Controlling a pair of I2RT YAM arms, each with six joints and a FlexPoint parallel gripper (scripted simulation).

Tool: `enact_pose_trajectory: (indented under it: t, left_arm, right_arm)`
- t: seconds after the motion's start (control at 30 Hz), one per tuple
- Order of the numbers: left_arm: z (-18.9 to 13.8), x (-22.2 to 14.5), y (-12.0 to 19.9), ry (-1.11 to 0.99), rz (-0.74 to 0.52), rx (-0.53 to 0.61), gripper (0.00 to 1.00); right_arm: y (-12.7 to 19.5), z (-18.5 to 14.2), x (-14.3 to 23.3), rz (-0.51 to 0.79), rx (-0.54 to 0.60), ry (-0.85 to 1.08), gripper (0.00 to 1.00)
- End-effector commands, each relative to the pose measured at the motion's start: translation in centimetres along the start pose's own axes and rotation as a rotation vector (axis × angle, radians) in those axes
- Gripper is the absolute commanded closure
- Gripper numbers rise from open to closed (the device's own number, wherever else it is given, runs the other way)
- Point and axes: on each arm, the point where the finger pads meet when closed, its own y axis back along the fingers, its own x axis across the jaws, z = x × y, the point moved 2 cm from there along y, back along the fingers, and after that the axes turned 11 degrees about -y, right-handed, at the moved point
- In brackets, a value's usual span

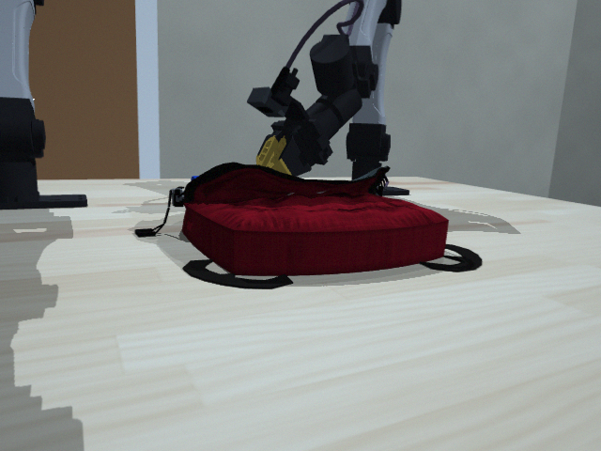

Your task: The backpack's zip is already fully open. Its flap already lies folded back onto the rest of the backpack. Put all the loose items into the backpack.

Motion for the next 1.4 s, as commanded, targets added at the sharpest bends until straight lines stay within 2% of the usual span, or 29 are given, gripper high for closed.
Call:
enact_pose_trajectory:
  t: [0.0,0.03,0.27,0.43,0.5,0.6,0.67,1.37]
  left_arm:
    - [-0.1,0.4,-0.4,-0.014,0.012,-0.019,0.94]
    - [1.0,1.2,-0.5,-0.031,0.031,-0.046,0.94]
    - [1.3,1.5,-0.6,-0.035,0.034,-0.054,0.94]
    - [1.1,1.5,-0.8,-0.034,0.031,-0.051,0.94]
    - [-0.7,0.5,-1.2,-0.016,0.014,-0.022,0.94]
    - [0.0,1.1,-1.3,-0.027,0.026,-0.041,0.94]
    - [-0.8,0.6,-1.5,-0.019,0.018,-0.028,0.94]
    - [-1.1,0.7,-2.0,-0.026,0.026,-0.039,0.94]
  right_arm:
    - [0.0,0.6,0.1,0.007,-0.012,0.003,0.10]
    - [0.0,0.6,0.1,0.008,-0.014,0.003,0.10]
    - [0.0,0.6,0.1,0.008,-0.014,0.003,0.10]
    - [0.0,0.6,0.1,0.008,-0.014,0.003,0.10]
    - [0.0,0.6,0.1,0.008,-0.014,0.003,0.10]
    - [0.0,0.7,0.1,0.008,-0.015,0.003,0.10]
    - [0.0,0.7,0.1,0.008,-0.015,0.003,0.10]
    - [0.0,0.7,0.1,0.009,-0.017,0.003,0.10]
